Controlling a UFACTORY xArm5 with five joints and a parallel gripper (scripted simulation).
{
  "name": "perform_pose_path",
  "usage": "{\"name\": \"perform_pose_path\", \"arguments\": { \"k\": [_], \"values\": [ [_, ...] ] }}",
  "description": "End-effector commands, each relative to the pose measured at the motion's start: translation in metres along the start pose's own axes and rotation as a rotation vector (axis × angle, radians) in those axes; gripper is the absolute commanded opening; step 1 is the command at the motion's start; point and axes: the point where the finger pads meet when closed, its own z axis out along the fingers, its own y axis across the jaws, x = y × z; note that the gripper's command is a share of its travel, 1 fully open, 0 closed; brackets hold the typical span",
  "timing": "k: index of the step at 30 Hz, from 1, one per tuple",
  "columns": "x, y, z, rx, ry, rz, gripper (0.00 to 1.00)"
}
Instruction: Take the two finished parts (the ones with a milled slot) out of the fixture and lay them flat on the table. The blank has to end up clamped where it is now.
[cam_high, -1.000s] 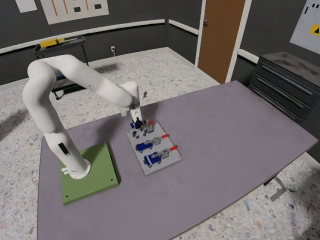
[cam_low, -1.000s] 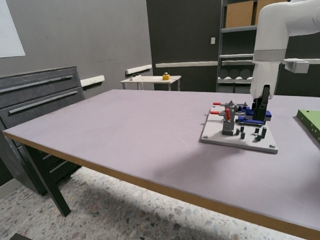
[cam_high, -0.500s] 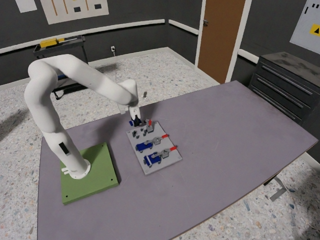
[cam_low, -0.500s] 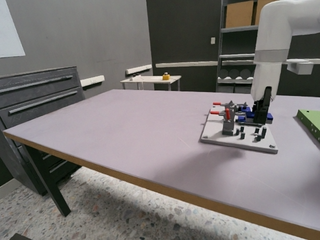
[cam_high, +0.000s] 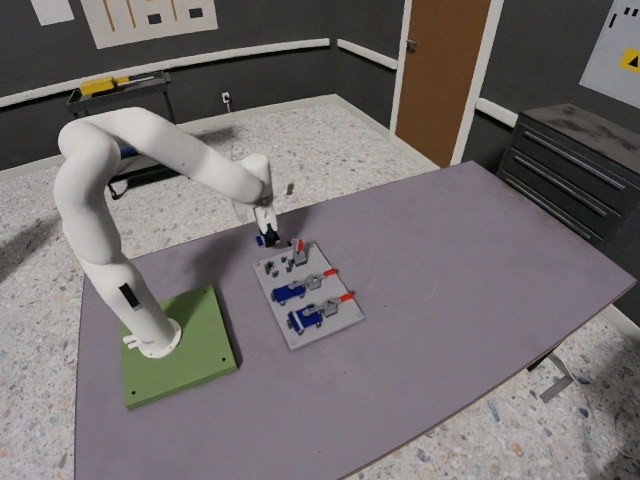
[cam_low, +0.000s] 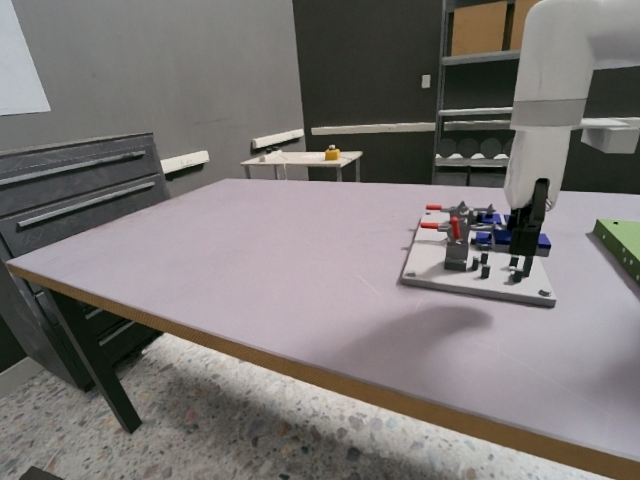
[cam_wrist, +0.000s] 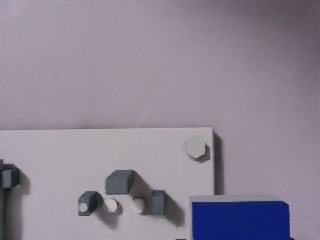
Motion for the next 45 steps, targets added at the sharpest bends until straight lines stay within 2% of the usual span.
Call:
{"name": "perform_pose_path", "arguments": {
  "k": [1, 22, 45],
  "values": [
    [-0.002, 0.01, -0.002, -0.001, -0.004, 0.0, 0.0],
    [-0.002, 0.045, -0.002, -0.001, -0.005, 0.0, 0.0],
    [-0.002, 0.054, -0.002, 0.0, -0.005, 0.0, 0.0]
  ]
}}
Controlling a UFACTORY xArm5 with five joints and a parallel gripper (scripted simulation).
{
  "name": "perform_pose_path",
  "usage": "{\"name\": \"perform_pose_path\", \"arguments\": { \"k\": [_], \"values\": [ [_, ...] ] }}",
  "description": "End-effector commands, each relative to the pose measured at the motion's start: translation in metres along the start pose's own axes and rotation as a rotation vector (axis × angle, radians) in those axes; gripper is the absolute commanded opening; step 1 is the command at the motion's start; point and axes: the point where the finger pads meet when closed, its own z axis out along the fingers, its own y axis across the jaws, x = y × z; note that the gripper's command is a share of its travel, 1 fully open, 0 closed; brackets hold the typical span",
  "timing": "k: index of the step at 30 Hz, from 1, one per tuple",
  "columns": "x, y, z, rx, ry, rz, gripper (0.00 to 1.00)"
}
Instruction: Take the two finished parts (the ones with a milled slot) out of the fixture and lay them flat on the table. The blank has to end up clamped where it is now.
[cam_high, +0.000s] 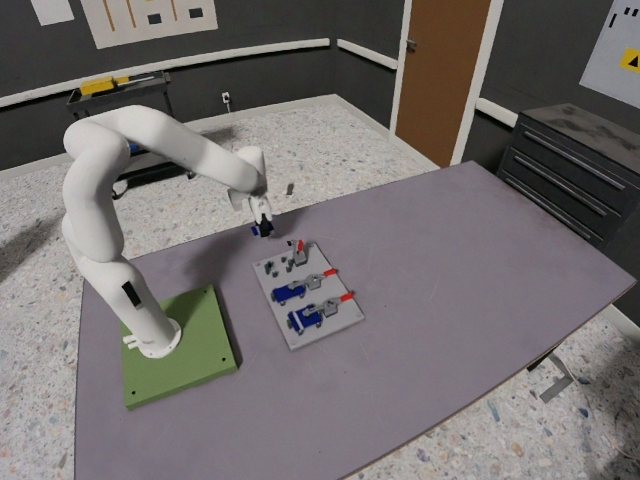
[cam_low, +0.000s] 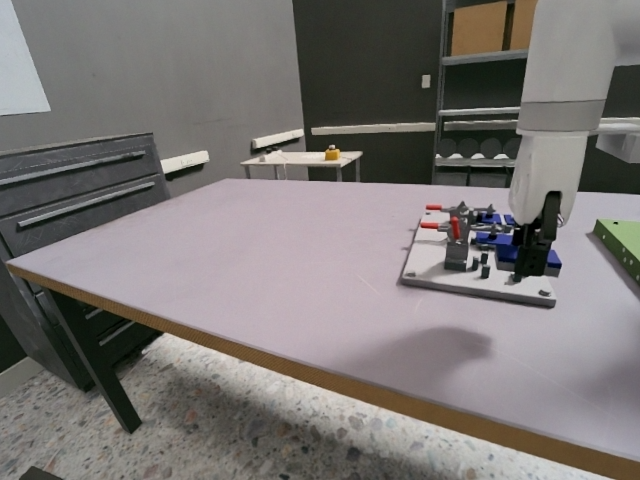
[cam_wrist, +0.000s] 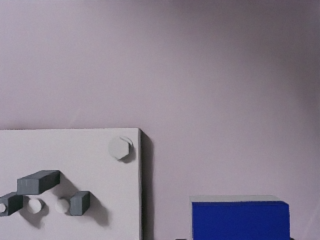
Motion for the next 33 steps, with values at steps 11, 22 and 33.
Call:
{"name": "perform_pose_path", "arguments": {
  "k": [11, 22, 33],
  "values": [
    [-0.0014, 0.0009, -0.0017, -0.002, -0.004, 0.0, 0.0],
    [-0.0014, 0.0009, -0.0017, -0.002, -0.004, 0.0, 0.0],
    [-0.0014, 0.0009, 0.0012, -0.002, -0.004, 0.0, 0.0]
  ]
}}
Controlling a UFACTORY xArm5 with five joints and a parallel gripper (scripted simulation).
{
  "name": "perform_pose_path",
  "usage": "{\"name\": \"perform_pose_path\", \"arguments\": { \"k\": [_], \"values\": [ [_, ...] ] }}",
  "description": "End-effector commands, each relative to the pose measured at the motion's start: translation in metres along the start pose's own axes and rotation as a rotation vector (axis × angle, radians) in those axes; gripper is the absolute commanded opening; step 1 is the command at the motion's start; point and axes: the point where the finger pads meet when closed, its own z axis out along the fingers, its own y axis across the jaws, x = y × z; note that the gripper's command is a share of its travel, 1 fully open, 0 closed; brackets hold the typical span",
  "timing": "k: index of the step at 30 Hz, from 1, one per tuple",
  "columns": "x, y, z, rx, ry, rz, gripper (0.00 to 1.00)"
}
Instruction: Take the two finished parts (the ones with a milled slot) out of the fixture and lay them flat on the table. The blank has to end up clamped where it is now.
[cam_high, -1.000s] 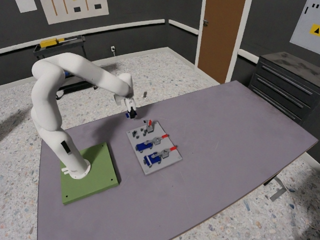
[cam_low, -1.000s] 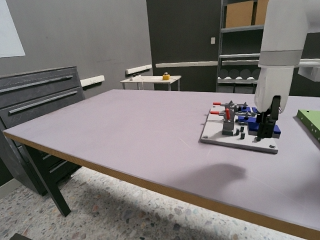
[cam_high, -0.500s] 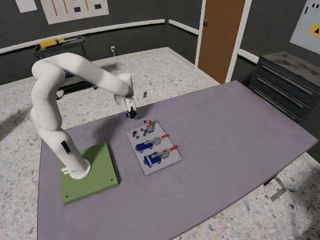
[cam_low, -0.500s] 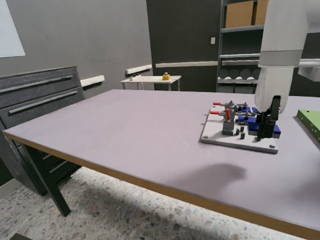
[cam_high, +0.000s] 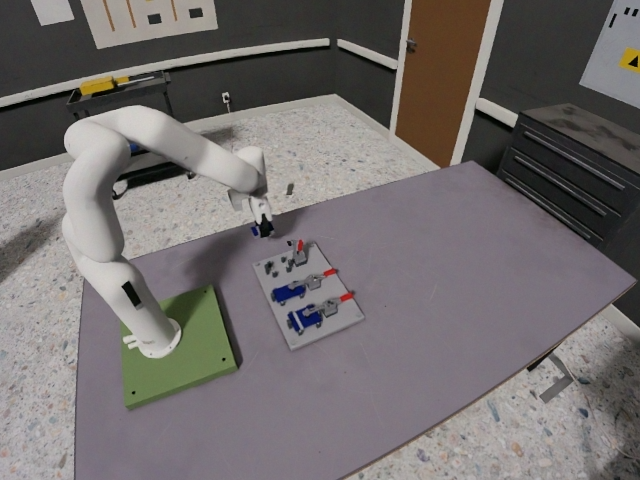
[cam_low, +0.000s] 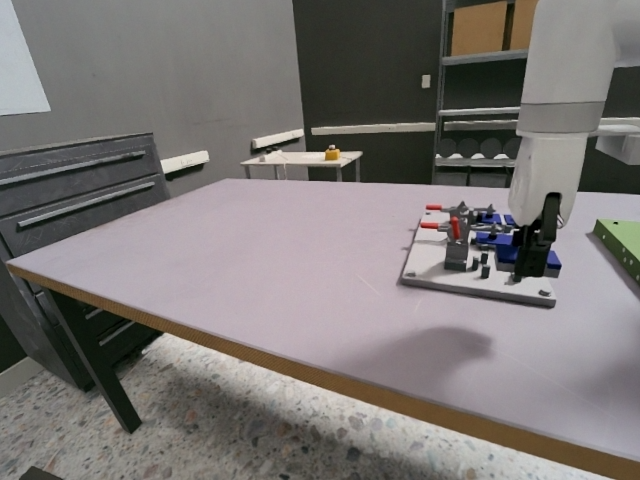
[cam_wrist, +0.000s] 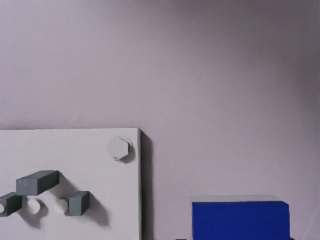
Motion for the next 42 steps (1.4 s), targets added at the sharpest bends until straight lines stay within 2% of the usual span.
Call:
{"name": "perform_pose_path", "arguments": {
  "k": [1, 14, 29, 42],
  "values": [
    [-0.001, 0.001, 0.001, -0.002, -0.004, 0.0, 0.0],
    [-0.001, 0.001, 0.018, -0.002, -0.004, 0.0, 0.0],
    [-0.001, 0.001, 0.055, -0.002, -0.004, 0.0, 0.0],
    [-0.001, 0.002, 0.075, -0.002, -0.004, 0.0, 0.0]
  ]
}}
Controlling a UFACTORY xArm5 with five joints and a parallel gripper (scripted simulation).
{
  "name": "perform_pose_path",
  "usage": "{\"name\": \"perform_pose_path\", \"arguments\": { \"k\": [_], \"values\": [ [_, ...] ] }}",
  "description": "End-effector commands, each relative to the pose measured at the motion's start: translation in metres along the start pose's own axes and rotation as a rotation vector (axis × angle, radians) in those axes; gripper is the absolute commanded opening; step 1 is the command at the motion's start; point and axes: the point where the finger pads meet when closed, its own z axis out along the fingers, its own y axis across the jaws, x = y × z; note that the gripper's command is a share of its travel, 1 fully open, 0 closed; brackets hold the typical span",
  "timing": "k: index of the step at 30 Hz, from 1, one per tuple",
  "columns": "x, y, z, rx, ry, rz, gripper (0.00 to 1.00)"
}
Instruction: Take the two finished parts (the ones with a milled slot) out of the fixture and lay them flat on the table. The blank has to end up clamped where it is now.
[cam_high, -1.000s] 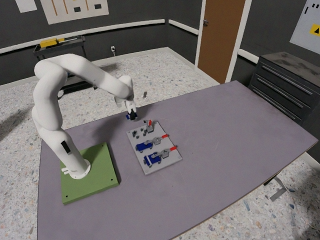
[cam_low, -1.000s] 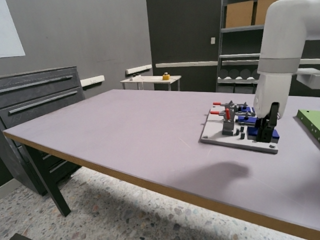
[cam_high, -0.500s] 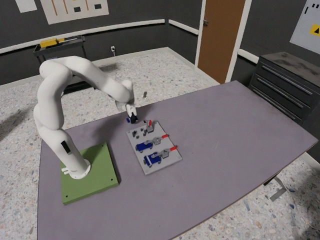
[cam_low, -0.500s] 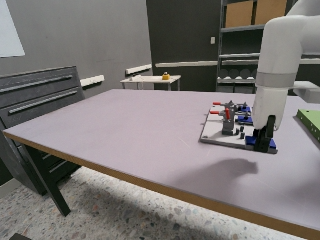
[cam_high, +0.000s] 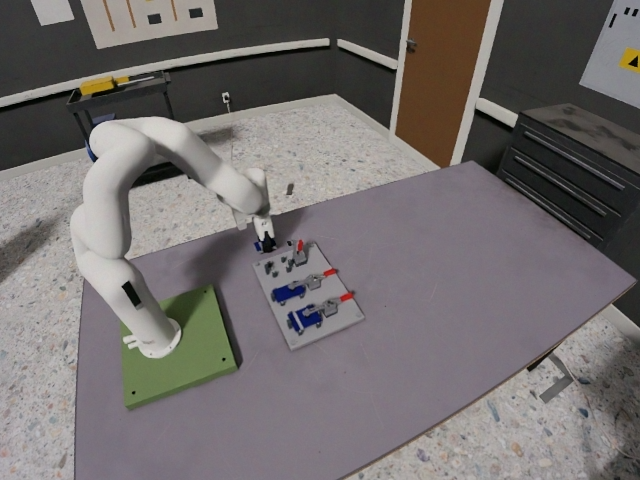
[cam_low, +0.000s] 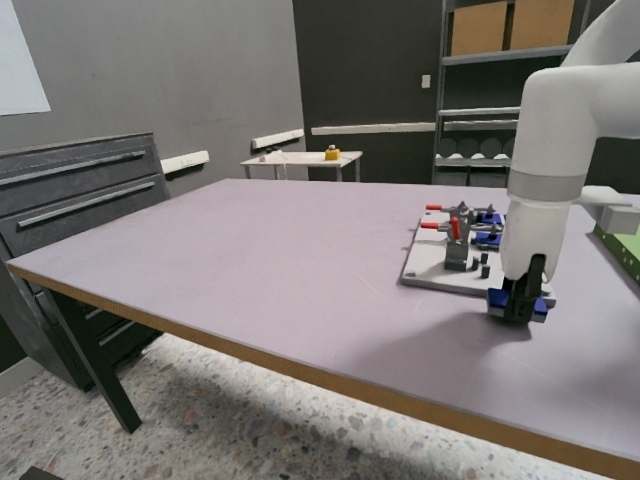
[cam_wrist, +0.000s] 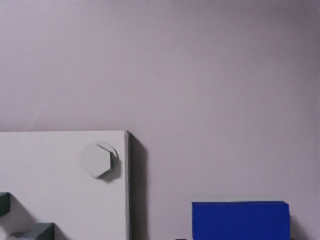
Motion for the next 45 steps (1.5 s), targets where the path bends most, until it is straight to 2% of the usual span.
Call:
{"name": "perform_pose_path", "arguments": {
  "k": [1, 45],
  "values": [
    [-0.0017, 0.001, 0.0036, -0.003, -0.004, 0.0, 0.0],
    [-0.0018, 0.0011, 0.0108, -0.002, -0.004, 0.0, 0.0]
  ]
}}
